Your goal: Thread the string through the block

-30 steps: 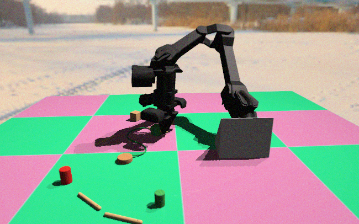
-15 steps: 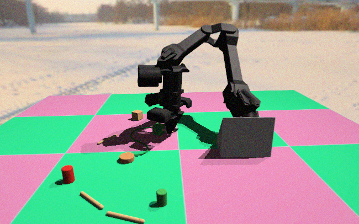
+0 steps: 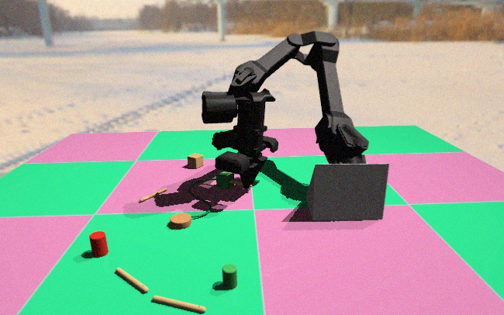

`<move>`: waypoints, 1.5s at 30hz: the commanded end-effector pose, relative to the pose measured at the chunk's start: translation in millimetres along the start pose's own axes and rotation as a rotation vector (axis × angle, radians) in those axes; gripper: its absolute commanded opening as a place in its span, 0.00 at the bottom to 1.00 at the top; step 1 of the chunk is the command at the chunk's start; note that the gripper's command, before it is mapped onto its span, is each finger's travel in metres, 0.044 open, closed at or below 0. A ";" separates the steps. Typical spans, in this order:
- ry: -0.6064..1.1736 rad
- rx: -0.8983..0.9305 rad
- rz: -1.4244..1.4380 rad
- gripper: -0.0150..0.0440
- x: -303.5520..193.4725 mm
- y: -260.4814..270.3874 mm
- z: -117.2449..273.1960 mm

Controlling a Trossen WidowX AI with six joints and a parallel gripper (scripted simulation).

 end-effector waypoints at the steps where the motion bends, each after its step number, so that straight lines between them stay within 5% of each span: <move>1: 0.004 0.002 0.000 0.25 -5.5 2.0 0.0; 45: 0.008 -0.004 0.001 0.25 -52.4 14.8 3.5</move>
Point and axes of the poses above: the point midway between the two fingers, 35 mm back from their tips, its own z axis back along the fingers, its own y axis across the jaws, x = y × z, the point moved 3 cm from there along z, back along the fingers, and after that the axes turned 15 degrees about z, right-handed, at the moved point
